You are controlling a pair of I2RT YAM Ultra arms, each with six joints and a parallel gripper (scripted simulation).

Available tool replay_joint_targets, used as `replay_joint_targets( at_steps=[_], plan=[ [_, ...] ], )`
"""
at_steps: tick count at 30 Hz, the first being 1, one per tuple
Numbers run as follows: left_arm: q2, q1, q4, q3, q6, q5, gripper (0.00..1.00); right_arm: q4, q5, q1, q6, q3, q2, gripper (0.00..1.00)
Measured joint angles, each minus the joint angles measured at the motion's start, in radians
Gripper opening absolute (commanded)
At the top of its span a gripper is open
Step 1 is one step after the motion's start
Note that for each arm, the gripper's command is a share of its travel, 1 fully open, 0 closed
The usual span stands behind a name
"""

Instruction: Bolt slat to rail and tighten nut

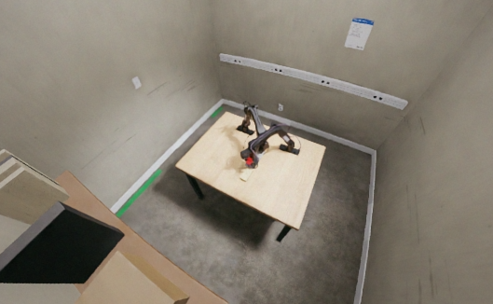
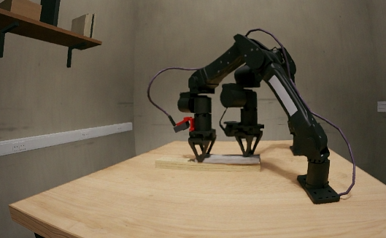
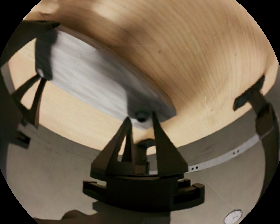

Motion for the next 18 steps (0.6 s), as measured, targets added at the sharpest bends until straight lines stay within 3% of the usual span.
replay_joint_targets(
  at_steps=[18],
  plan=[
    [0.0, 0.0, 0.0, 0.0, 0.0, 0.0, 0.72, -0.002, 0.0, 0.0, -0.832, 0.0, 0.0, 0.34]
  ],
)
